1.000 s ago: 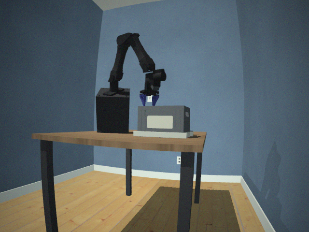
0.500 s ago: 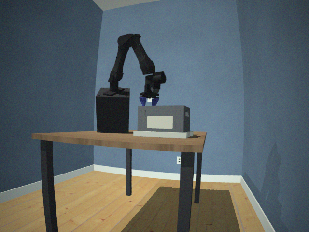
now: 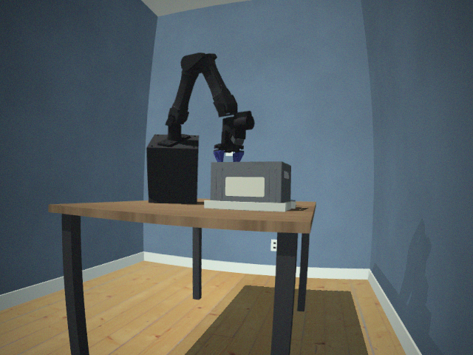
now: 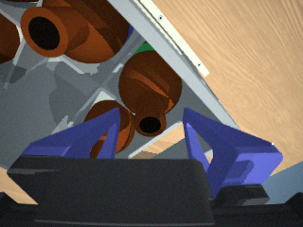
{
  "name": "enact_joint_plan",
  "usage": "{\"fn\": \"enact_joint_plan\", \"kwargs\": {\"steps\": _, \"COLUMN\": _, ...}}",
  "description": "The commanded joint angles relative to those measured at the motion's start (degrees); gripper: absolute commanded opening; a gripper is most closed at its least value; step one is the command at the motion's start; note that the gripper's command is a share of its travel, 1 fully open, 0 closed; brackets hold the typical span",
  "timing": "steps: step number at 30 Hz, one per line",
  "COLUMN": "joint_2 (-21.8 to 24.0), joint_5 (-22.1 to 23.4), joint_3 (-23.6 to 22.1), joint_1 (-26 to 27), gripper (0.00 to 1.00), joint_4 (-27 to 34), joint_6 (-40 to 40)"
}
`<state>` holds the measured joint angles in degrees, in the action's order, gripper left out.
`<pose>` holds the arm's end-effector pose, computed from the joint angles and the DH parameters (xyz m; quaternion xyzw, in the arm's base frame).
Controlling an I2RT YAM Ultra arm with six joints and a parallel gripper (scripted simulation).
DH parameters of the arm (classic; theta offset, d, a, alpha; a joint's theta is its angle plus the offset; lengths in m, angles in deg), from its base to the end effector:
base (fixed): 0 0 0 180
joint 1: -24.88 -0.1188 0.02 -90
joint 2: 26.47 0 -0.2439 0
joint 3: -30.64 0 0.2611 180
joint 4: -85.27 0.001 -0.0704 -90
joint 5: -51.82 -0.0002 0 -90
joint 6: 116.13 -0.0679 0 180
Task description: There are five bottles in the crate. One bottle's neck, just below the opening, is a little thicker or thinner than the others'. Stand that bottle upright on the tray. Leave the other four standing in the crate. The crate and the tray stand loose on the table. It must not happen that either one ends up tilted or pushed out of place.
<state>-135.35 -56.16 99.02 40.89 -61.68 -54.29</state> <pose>0.3170 -0.1117 0.0505 0.3883 0.8974 -0.1388 0.1569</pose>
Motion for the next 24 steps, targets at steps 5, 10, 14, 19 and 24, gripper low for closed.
{"fn": "enact_joint_plan", "kwargs": {"steps": 5, "joint_2": 0.1, "joint_5": 0.0, "joint_3": -0.6, "joint_1": 0.2, "gripper": 0.61, "joint_4": -1.9, "joint_6": 0.5}}
{"fn": "enact_joint_plan", "kwargs": {"steps": 10, "joint_2": 0.0, "joint_5": 0.0, "joint_3": -0.6, "joint_1": 0.0, "gripper": 0.61, "joint_4": -1.9, "joint_6": 0.5}}
{"fn": "enact_joint_plan", "kwargs": {"steps": 14, "joint_2": 0.0, "joint_5": 0.0, "joint_3": -0.6, "joint_1": 0.0, "gripper": 0.61, "joint_4": -1.9, "joint_6": 0.5}}
{"fn": "enact_joint_plan", "kwargs": {"steps": 19, "joint_2": 0.0, "joint_5": 0.0, "joint_3": -0.6, "joint_1": 0.0, "gripper": 0.61, "joint_4": -1.9, "joint_6": 0.5}}
{"fn": "enact_joint_plan", "kwargs": {"steps": 24, "joint_2": 0.0, "joint_5": 0.0, "joint_3": -0.6, "joint_1": 0.0, "gripper": 0.61, "joint_4": -1.9, "joint_6": 0.5}}
